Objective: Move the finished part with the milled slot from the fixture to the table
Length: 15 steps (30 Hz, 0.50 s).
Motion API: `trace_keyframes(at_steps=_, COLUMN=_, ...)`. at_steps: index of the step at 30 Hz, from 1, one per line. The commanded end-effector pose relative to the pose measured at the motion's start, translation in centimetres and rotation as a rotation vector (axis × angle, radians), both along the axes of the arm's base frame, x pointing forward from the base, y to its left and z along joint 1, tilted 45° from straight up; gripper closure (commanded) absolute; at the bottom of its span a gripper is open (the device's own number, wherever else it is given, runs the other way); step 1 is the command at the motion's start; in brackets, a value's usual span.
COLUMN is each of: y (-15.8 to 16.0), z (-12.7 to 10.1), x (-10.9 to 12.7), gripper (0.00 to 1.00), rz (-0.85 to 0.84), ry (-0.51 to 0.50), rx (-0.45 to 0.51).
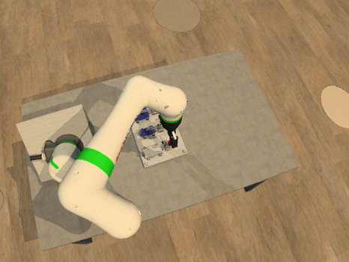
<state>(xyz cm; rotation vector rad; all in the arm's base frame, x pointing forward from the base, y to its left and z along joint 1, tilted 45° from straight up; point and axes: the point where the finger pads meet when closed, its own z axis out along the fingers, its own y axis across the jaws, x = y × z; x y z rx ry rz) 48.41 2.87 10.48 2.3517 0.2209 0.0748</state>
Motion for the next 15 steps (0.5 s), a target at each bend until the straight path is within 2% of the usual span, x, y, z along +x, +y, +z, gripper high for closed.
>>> trace_keyframes(at_steps=1, y=0.00, z=-0.01, x=0.01, gripper=0.42, rz=0.000, ry=0.000, rx=0.000)
trace_keyframes(at_steps=15, y=-0.04, z=-0.03, x=-0.14, gripper=0.42, rz=0.000, ry=0.000, rx=0.000)
